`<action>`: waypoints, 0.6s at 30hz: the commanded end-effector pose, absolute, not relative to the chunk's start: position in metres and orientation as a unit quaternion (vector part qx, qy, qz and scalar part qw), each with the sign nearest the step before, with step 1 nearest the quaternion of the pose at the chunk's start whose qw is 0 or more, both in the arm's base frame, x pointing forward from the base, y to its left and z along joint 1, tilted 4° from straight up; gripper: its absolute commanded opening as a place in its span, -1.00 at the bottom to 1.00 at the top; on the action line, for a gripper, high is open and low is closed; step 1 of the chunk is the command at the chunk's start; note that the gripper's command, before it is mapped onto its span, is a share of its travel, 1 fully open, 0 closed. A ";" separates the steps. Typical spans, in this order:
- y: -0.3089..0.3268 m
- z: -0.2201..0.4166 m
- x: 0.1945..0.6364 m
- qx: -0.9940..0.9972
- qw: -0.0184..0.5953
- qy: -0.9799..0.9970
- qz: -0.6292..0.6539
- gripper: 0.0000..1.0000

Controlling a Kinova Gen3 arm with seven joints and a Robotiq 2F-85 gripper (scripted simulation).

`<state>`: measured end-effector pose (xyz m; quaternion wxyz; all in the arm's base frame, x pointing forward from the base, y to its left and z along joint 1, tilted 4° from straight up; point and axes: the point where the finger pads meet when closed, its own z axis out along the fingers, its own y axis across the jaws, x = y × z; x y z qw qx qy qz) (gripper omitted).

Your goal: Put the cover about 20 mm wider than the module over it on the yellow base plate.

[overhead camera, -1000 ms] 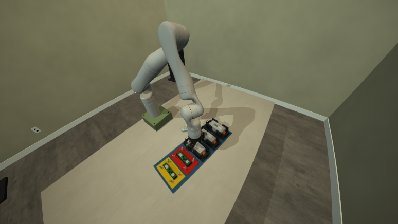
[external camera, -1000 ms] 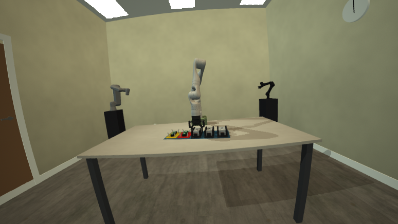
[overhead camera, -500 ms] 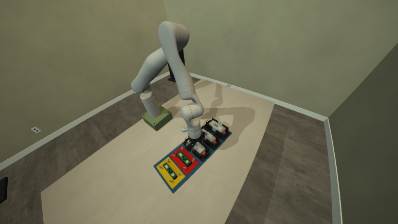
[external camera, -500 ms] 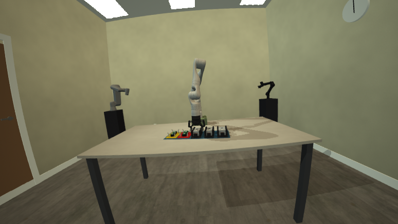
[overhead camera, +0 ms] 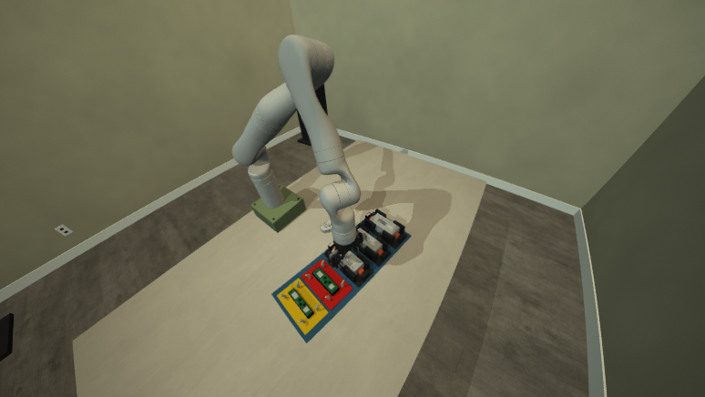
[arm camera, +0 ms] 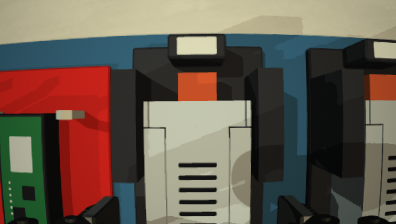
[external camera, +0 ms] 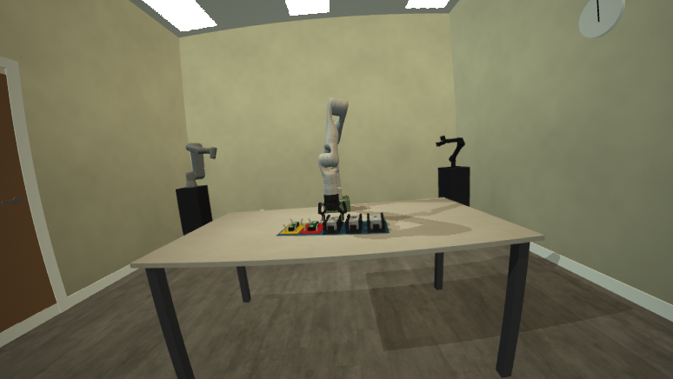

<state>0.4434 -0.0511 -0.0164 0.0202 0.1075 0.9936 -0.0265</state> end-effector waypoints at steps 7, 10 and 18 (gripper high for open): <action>-0.048 0.037 0.442 0.107 0.021 0.994 -0.027 1.00; -0.048 0.037 0.442 0.107 0.021 0.994 -0.027 1.00; -0.047 0.059 0.441 0.107 0.021 0.994 -0.027 1.00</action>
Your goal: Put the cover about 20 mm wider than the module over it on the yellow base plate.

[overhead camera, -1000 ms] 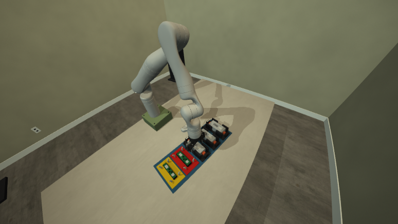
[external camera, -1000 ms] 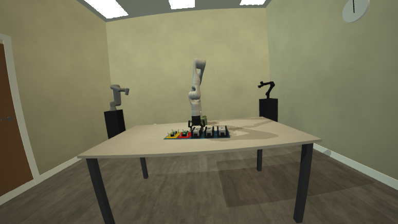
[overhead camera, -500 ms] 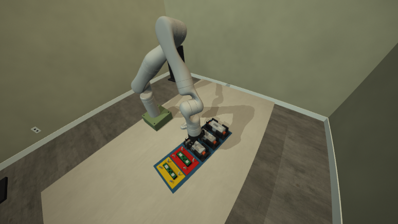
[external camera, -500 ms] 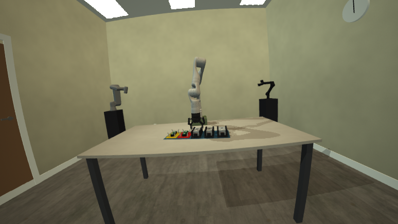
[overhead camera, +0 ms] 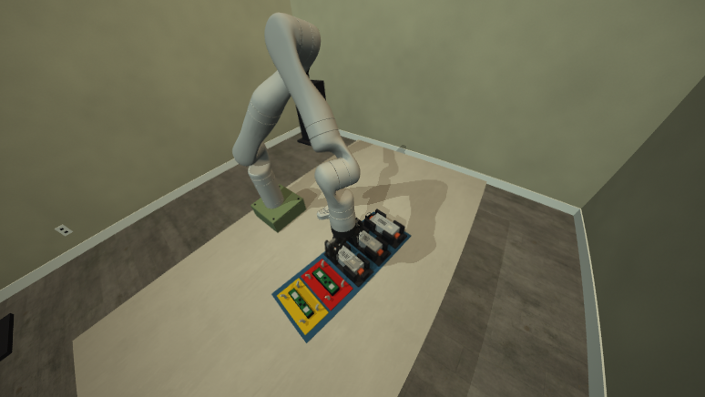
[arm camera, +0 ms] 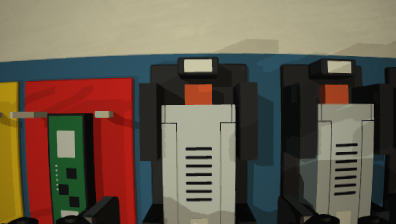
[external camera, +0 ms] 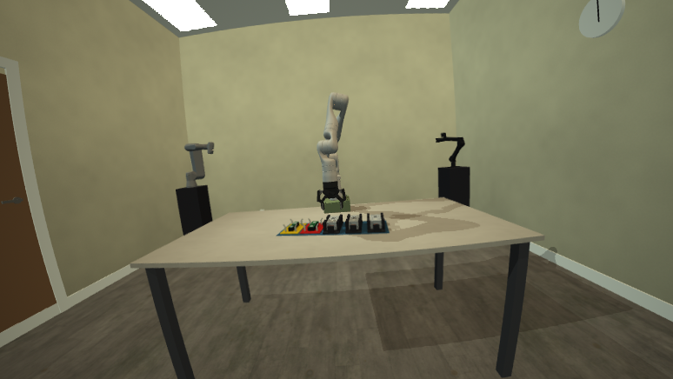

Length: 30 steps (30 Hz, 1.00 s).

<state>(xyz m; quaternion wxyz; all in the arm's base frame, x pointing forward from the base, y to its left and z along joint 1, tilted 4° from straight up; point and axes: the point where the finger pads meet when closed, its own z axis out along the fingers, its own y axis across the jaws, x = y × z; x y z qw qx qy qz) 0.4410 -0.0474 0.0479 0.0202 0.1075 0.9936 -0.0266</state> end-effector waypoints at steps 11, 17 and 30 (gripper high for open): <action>-0.045 0.091 0.440 0.107 0.021 0.994 -0.027 1.00; -0.045 0.088 0.440 0.107 0.021 0.994 -0.027 1.00; -0.045 0.082 0.440 0.107 0.021 0.994 -0.027 1.00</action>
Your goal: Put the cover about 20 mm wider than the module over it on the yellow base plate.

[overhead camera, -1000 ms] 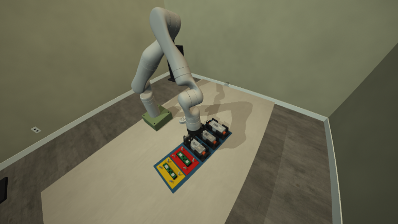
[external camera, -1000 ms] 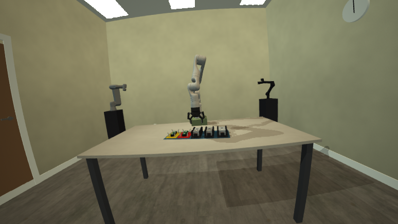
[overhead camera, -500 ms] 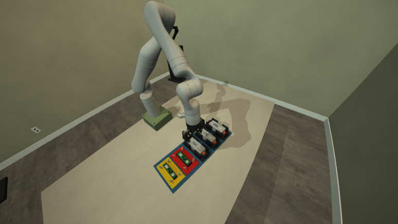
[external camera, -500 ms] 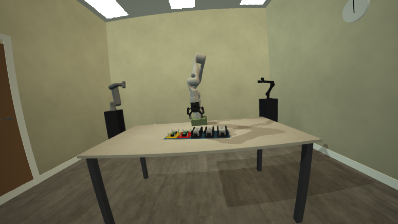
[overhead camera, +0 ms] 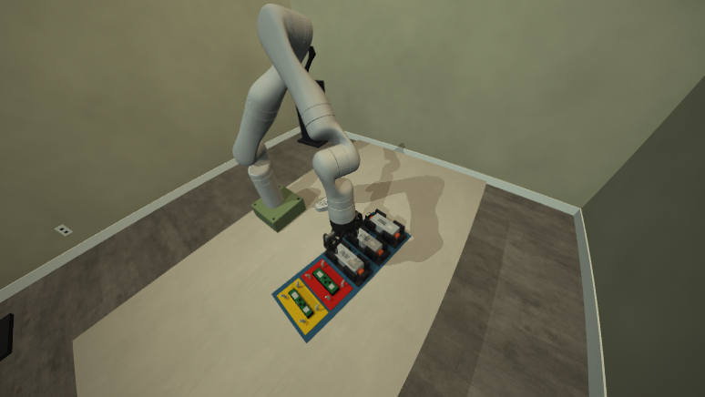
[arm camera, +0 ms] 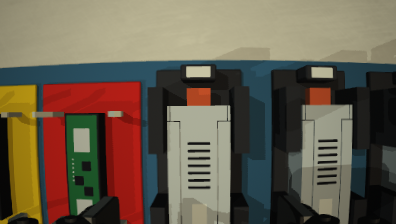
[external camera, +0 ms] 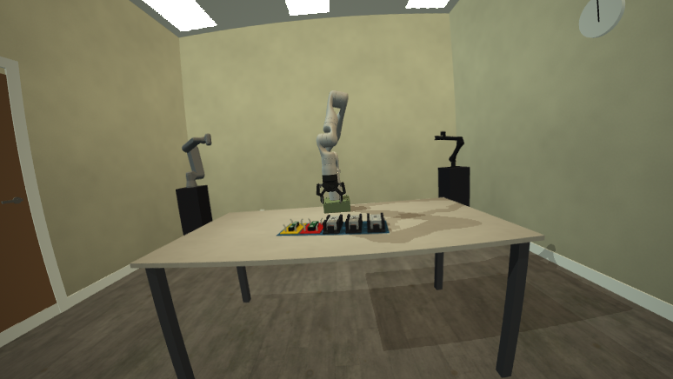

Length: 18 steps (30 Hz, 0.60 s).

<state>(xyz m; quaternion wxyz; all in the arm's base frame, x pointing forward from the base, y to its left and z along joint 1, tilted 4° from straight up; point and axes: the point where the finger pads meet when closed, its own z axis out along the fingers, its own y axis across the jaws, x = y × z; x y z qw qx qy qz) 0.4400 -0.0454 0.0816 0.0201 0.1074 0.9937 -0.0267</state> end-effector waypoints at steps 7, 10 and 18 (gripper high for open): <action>-0.046 0.079 0.441 0.107 0.021 0.994 -0.027 1.00; -0.046 0.078 0.441 0.107 0.021 0.994 -0.027 1.00; -0.046 0.078 0.441 0.107 0.021 0.994 -0.027 1.00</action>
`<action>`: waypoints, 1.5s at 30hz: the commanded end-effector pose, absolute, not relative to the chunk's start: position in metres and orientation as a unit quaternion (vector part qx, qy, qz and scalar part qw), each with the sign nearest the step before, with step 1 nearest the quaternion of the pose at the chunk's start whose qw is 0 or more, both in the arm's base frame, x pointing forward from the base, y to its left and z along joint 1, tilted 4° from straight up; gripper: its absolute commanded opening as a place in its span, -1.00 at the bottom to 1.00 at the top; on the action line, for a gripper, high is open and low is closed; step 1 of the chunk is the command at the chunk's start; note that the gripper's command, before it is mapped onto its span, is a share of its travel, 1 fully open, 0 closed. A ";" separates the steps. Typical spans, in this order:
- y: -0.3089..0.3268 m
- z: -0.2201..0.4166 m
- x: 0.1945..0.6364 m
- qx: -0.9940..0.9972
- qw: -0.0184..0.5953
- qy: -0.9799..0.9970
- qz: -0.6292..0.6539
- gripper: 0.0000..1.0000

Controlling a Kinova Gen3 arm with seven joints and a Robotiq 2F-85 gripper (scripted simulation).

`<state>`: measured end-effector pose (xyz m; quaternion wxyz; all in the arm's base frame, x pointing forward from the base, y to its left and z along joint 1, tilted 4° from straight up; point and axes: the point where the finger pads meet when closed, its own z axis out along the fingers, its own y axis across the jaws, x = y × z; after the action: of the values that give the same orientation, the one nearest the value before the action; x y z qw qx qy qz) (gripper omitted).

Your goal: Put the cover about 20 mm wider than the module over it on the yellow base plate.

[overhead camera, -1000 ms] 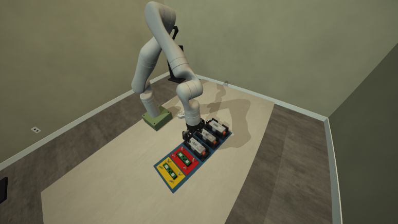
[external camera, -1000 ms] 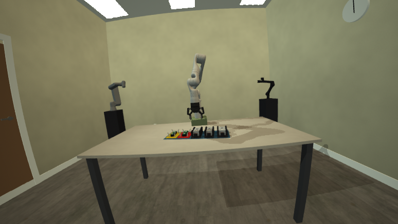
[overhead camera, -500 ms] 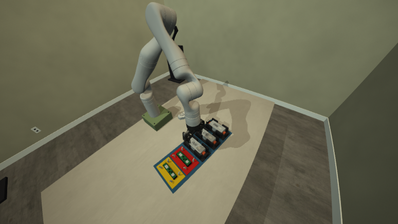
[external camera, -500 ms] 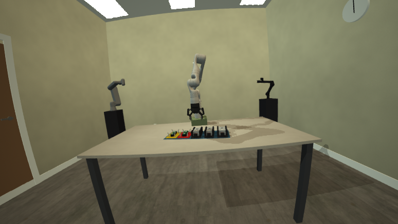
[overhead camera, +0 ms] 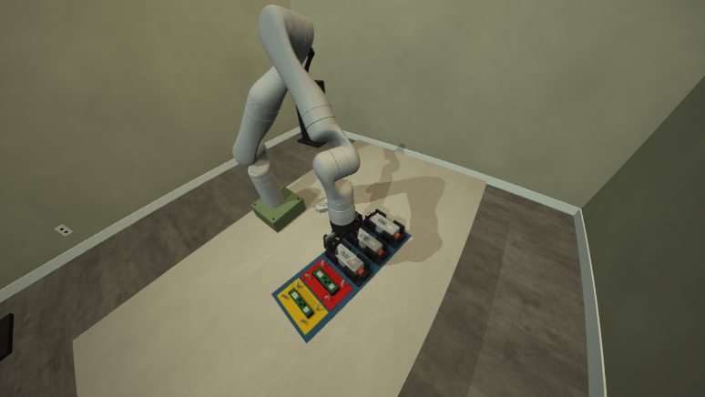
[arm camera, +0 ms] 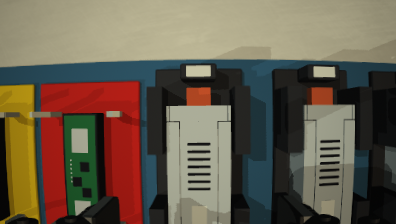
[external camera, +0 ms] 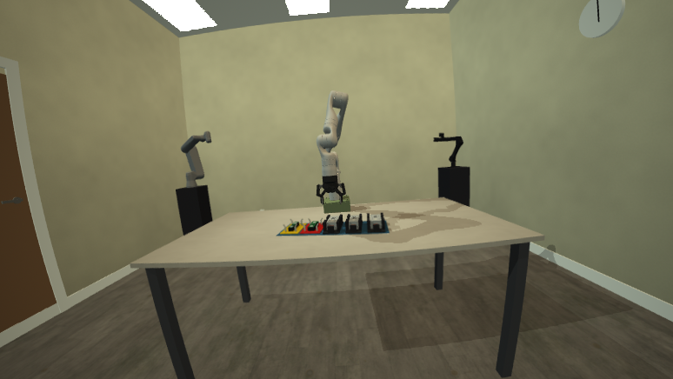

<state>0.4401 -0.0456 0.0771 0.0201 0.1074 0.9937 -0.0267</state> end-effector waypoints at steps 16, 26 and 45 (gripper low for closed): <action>-0.046 0.078 0.441 0.107 0.021 0.994 -0.027 1.00; 0.013 0.072 0.454 0.107 0.021 0.994 -0.027 1.00; 0.071 0.067 0.467 0.107 0.021 0.994 -0.026 1.00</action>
<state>0.4656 0.0691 0.0663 0.0203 0.1068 0.9937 -0.0262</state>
